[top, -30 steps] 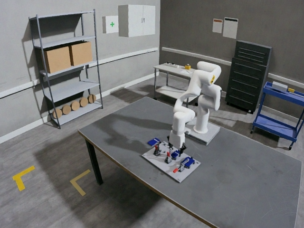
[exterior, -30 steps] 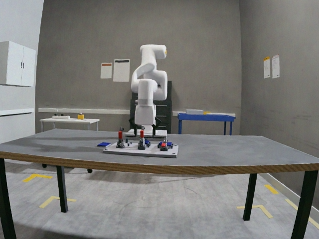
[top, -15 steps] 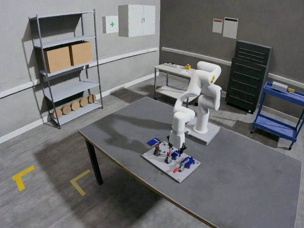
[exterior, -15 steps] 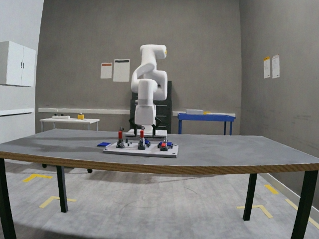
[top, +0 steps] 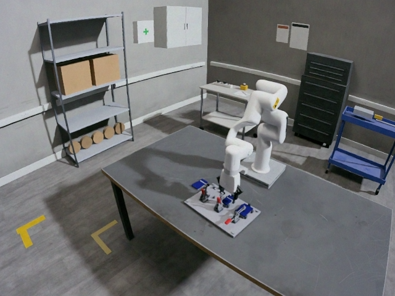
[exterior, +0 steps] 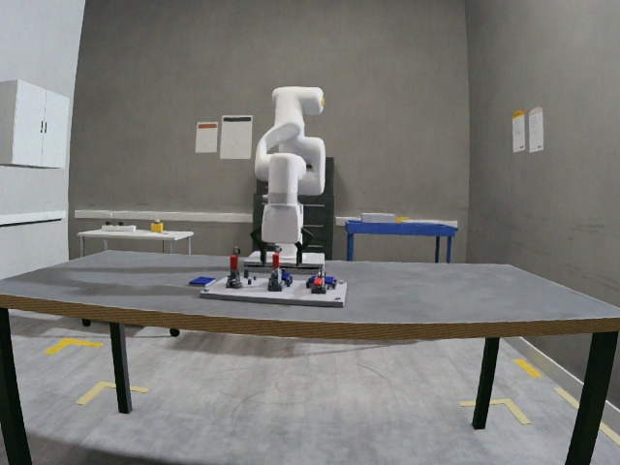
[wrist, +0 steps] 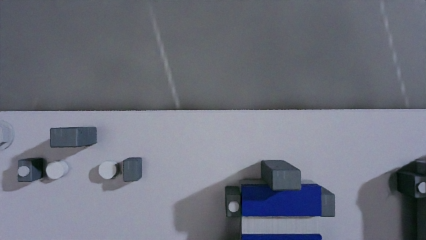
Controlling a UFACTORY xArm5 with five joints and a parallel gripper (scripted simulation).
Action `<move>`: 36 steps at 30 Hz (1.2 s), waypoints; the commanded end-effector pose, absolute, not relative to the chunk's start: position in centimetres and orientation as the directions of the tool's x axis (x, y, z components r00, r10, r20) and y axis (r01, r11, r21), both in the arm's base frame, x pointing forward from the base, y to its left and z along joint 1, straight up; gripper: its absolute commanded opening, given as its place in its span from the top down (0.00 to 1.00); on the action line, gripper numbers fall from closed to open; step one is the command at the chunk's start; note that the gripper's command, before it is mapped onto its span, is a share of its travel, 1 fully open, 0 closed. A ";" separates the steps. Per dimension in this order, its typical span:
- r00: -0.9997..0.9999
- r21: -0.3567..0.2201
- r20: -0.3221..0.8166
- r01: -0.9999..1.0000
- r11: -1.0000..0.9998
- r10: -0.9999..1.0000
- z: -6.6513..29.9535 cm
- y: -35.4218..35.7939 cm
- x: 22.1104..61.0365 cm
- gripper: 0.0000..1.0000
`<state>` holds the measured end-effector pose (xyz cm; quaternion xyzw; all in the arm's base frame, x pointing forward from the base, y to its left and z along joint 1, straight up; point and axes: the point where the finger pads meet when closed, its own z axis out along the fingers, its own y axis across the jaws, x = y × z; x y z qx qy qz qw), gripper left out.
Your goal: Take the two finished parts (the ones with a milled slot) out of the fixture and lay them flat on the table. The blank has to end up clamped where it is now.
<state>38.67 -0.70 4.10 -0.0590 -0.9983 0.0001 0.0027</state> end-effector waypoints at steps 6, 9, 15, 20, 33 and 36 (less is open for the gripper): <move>-0.993 0.000 0.002 0.118 0.993 0.118 4.2 -0.7 38.8 0.00; -0.993 0.000 0.002 0.118 0.993 0.118 4.2 -0.7 38.8 0.00; -0.993 0.000 0.002 0.118 0.993 0.118 4.1 -0.7 38.8 0.00; -0.993 0.000 0.002 0.118 0.993 0.118 3.8 -0.7 38.8 0.00; -0.993 0.000 0.002 0.118 0.993 0.118 2.4 -0.7 38.8 0.00; -0.993 0.000 0.002 0.118 0.993 0.118 2.0 -0.7 38.8 0.00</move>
